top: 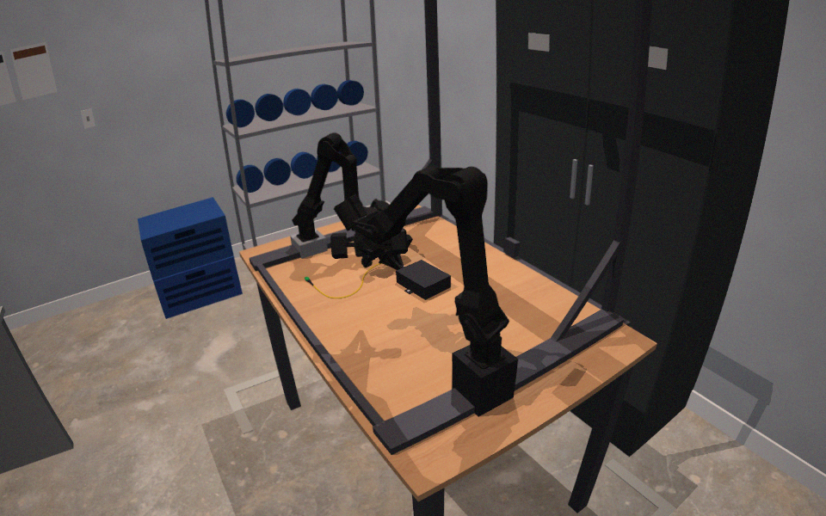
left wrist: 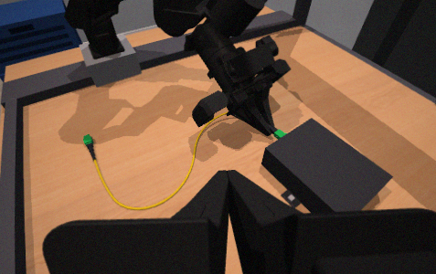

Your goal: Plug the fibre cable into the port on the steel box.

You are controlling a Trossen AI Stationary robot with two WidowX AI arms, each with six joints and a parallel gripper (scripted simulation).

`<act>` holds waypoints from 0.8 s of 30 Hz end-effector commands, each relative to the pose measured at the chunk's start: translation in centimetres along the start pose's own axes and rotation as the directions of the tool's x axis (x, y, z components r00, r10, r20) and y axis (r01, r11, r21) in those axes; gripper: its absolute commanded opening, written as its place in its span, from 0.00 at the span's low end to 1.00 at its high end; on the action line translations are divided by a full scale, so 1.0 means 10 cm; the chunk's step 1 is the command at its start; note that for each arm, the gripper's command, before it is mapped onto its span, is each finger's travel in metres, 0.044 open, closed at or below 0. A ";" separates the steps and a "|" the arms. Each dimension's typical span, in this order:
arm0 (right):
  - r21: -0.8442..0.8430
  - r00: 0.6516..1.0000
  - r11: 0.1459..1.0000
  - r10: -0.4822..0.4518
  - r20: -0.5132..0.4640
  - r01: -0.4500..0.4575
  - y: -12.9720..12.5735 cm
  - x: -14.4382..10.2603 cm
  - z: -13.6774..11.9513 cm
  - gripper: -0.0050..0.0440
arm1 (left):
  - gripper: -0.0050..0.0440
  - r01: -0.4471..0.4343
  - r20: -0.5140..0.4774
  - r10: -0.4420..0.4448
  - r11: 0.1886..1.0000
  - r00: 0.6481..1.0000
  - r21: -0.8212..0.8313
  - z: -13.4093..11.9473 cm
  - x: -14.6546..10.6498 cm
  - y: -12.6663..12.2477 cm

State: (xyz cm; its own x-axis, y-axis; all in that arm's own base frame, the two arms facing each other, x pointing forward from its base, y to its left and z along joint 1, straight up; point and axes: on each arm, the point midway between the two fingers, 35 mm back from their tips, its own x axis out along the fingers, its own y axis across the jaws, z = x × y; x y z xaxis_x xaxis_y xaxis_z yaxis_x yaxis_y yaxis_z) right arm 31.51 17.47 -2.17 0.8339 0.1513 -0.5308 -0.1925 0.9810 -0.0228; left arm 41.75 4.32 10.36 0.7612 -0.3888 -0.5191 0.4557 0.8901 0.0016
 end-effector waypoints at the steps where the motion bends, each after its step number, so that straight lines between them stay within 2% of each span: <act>1: 0.107 0.983 0.994 -0.041 0.178 0.022 -0.05 0.17 0.75 0.00 | 0.00 -0.009 0.016 0.009 1.000 1.000 0.014 0.08 -0.03 0.02; 8: 0.105 0.984 0.994 -0.040 0.173 0.022 -0.04 0.20 0.74 0.00 | 0.00 -0.009 0.016 0.009 1.000 1.000 0.014 0.08 -0.03 0.02; 14: 0.044 0.997 0.999 -0.022 0.078 0.018 0.01 0.43 0.39 0.00 | 0.00 -0.009 0.016 0.009 1.000 1.000 0.014 0.08 -0.03 0.02; 24: 0.046 0.997 0.999 -0.024 0.075 0.021 0.01 0.44 0.38 0.00 | 0.00 -0.009 0.016 0.009 1.000 1.000 0.014 0.08 -0.03 0.02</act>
State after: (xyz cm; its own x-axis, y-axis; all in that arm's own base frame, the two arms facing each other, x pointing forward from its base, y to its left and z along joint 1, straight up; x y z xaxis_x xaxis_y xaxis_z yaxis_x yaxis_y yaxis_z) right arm 32.46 17.69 -2.87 0.8282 0.1487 -0.5404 -0.2000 0.9791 -0.0371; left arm 41.75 4.32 10.36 0.7612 -0.3888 -0.5191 0.4557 0.8901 0.0016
